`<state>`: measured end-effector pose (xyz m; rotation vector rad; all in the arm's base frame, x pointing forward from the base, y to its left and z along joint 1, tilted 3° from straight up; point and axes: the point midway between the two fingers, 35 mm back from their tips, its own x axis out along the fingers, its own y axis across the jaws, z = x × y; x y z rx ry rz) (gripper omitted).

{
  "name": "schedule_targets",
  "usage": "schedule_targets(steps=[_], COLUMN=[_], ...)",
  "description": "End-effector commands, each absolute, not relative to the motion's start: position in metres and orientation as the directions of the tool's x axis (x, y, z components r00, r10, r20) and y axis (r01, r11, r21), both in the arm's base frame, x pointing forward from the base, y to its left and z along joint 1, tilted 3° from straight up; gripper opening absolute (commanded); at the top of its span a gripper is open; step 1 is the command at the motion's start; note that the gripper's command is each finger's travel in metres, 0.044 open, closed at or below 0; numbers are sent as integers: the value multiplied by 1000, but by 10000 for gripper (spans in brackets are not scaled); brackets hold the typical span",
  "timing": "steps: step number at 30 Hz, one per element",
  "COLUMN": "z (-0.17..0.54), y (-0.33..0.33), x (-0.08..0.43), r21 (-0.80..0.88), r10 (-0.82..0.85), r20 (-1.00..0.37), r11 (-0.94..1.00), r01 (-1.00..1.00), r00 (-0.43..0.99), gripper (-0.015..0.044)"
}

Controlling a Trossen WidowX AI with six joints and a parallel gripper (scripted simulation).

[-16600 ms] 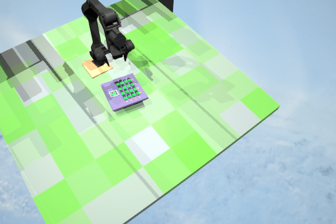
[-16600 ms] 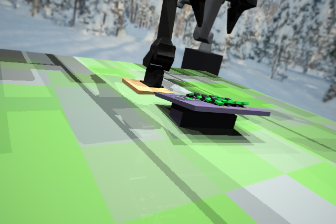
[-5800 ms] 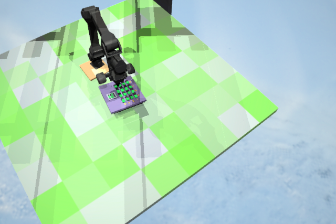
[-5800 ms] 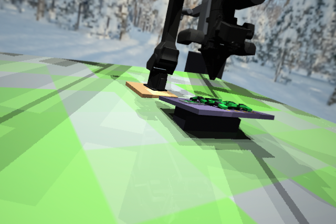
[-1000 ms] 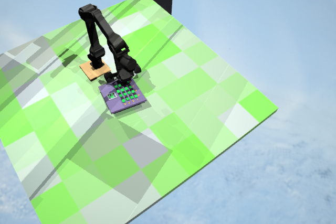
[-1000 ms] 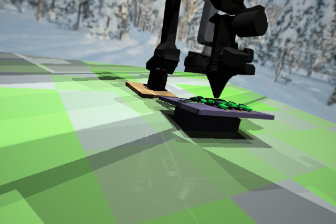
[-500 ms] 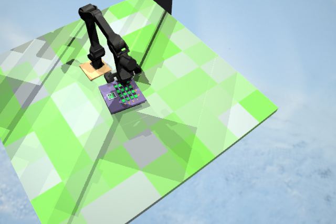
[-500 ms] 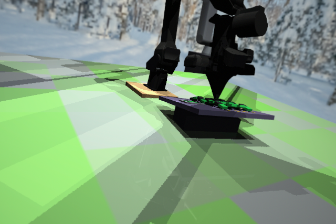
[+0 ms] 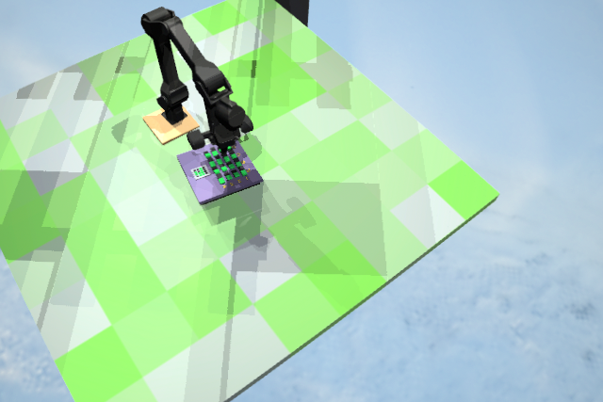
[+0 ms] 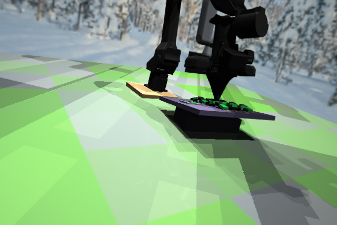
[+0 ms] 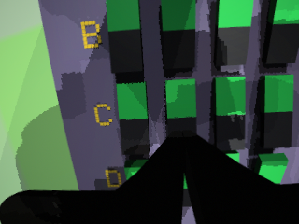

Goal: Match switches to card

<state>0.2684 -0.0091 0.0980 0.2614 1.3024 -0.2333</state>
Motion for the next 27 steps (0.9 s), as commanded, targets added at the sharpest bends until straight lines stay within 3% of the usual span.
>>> schedule_targets(steps=[1,27], z=[97,97], y=[-10,-9], x=[269,269], r21=[56,59], r10=[-25,-23], r20=[-968,-968], r11=[948,947], r01=[312,315], r00=[250,249], gripper=[0,0])
